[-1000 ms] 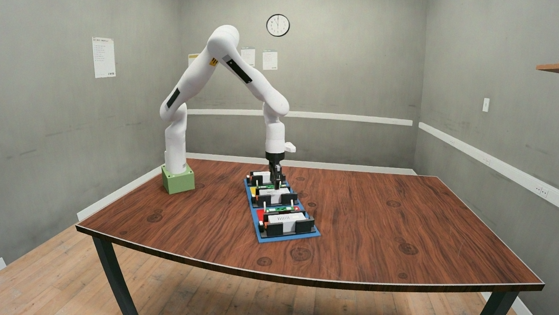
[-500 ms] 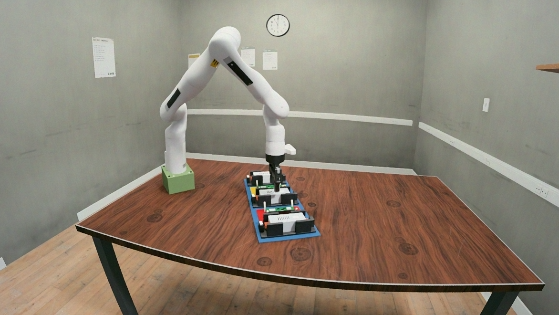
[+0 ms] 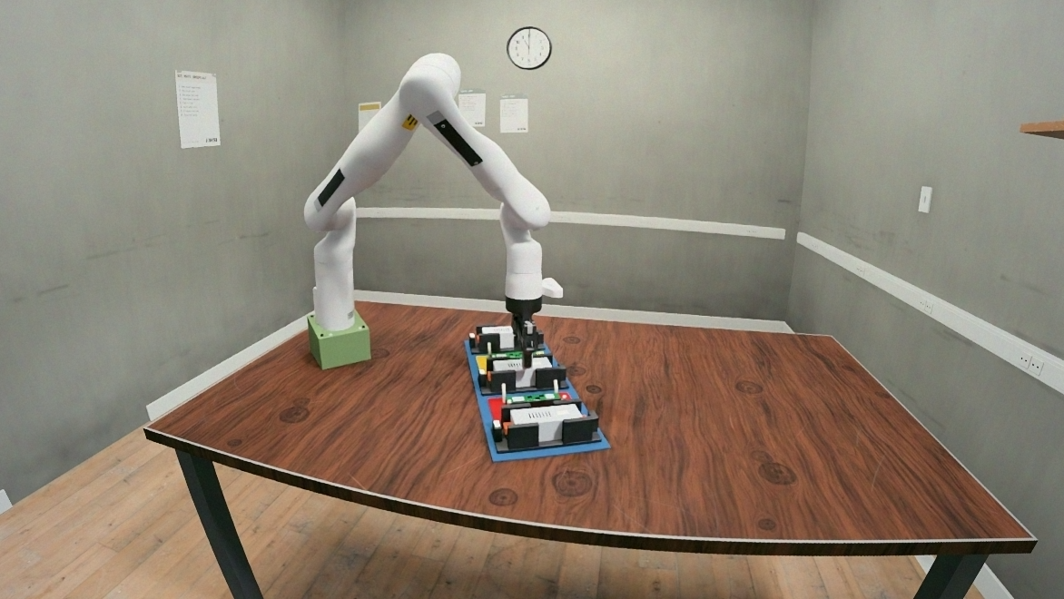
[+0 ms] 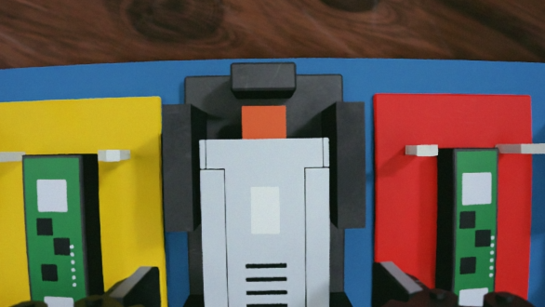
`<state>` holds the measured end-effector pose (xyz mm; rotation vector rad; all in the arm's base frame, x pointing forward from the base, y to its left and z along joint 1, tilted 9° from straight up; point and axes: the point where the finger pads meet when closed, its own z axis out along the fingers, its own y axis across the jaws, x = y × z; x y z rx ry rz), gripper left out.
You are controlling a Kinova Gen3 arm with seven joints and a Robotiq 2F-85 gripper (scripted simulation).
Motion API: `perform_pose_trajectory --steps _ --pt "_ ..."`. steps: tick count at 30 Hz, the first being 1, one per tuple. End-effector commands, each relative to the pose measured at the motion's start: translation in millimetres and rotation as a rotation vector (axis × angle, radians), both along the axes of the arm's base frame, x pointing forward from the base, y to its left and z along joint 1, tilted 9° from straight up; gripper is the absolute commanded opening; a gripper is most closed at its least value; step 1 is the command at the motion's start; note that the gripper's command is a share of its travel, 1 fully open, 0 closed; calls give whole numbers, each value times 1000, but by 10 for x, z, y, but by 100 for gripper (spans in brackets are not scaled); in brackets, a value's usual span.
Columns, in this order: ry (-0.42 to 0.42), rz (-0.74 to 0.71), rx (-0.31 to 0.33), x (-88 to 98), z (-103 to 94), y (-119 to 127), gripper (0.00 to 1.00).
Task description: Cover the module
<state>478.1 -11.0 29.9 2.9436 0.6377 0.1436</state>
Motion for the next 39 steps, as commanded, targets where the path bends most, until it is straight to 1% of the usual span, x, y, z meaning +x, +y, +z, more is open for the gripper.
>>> perform_pose_trajectory --steps 1,9,19,26,36,39 --pt "-2 0 0 8 -14 -1 100" --pt "-2 0 0 9 -24 -2 100" --pt "-2 0 0 21 -123 -12 100" --pt "-2 0 0 21 -123 -12 100" --pt "-2 0 0 33 -222 -23 100" --pt "-2 0 0 33 -222 -23 100"
